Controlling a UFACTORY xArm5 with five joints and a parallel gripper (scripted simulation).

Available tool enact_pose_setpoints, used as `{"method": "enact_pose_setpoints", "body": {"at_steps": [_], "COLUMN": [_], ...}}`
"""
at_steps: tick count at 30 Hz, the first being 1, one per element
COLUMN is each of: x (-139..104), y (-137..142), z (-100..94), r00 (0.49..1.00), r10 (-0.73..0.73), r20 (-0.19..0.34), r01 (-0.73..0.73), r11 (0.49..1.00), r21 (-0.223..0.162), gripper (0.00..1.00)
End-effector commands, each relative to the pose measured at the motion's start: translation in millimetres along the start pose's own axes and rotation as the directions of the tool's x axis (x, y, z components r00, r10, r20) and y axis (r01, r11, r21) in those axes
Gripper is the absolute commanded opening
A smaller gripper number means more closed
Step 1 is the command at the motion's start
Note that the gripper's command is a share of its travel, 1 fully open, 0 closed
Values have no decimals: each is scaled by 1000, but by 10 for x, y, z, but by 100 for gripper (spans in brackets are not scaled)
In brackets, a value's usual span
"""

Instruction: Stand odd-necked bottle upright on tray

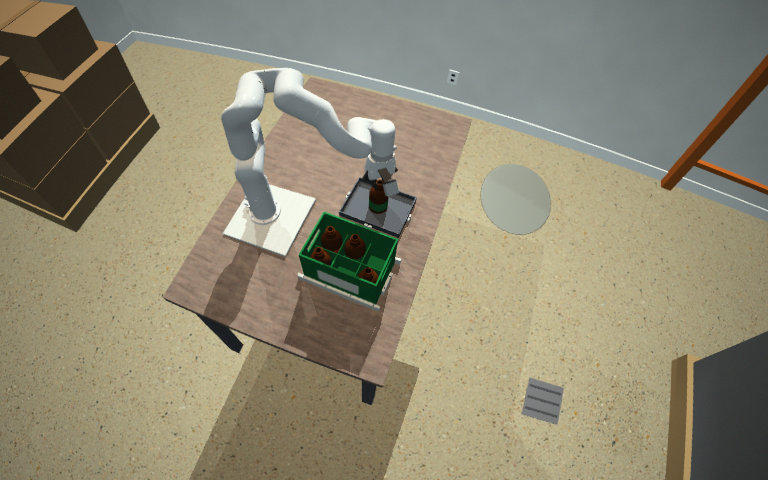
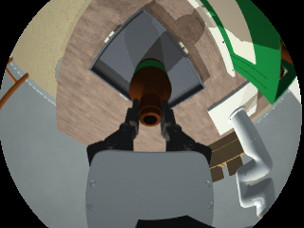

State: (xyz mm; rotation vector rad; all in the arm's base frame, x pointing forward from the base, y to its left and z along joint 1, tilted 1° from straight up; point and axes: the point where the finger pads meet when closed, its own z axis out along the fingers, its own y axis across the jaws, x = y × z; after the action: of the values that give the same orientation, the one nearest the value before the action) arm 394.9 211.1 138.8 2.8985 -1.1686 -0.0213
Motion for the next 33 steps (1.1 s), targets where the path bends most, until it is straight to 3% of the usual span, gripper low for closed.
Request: {"method": "enact_pose_setpoints", "body": {"at_steps": [1,20,21,33], "x": [4,4,4,4], "y": [-12,-12,-12,-12], "z": [-12,-9,-9,-9], "r00": [1000,1000,1000,1000], "r10": [0,0,0,0], "r20": [-1,-1,-1,-1], "r01": [0,0,0,0], "r11": [1000,1000,1000,1000], "r21": [4,4,4,4], "gripper": [0,0,100,100]}}
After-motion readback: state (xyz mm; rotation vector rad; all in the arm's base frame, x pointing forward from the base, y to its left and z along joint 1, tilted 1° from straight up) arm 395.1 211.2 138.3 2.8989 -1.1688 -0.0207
